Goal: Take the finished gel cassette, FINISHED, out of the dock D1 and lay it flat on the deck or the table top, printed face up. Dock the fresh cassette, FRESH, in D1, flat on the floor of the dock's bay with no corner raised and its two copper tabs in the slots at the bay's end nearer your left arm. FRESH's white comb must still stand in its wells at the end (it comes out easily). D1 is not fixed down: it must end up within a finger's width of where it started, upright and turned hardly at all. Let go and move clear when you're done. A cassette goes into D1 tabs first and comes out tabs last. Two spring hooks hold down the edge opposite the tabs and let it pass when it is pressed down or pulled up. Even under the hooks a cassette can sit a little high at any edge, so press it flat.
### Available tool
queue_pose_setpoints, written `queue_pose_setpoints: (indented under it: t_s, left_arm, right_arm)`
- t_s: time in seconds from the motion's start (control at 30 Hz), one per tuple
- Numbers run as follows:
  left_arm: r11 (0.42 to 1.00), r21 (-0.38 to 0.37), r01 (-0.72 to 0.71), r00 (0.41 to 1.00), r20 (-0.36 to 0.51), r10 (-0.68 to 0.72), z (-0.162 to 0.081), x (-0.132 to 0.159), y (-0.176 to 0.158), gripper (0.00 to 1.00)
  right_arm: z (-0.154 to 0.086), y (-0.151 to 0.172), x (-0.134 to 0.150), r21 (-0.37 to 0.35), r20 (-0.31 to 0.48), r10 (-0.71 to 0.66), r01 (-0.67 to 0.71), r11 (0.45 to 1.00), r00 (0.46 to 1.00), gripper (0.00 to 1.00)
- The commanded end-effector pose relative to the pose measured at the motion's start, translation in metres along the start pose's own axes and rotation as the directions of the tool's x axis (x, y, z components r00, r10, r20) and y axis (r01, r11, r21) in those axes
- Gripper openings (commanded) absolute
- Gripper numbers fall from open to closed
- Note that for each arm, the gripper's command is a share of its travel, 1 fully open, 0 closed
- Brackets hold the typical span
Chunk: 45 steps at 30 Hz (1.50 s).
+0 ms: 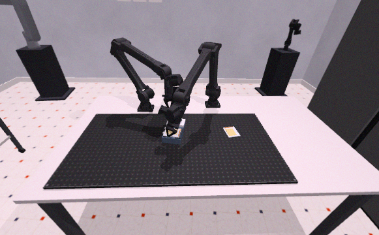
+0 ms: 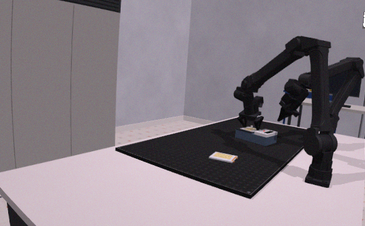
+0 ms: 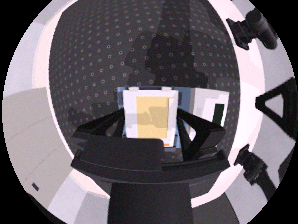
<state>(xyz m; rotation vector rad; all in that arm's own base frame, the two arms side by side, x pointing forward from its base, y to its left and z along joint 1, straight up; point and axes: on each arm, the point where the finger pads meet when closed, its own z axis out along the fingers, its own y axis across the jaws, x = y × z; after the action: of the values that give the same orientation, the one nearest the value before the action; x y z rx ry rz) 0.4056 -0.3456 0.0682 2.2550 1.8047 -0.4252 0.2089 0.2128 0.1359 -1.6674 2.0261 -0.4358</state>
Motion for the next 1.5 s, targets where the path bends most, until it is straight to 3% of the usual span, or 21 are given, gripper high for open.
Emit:
queue_pose_setpoints:
  t_s: [0.0,1.47]
  left_arm:
    - [1.000,-0.009,-0.003,1.000,0.003,0.003,-0.004,-0.002,0.002,0.00]
    - [1.000,-0.009,-0.003,1.000,0.003,0.003,-0.004,-0.002,0.002,0.00]
  right_arm:
    - [-0.023,-0.021,-0.026,0.024,0.059,0.040,-0.041,0.999,0.997,0.00]
    - [-0.056,-0.041,-0.030,0.024,0.059,0.034,-0.036,0.999,0.998,0.00]
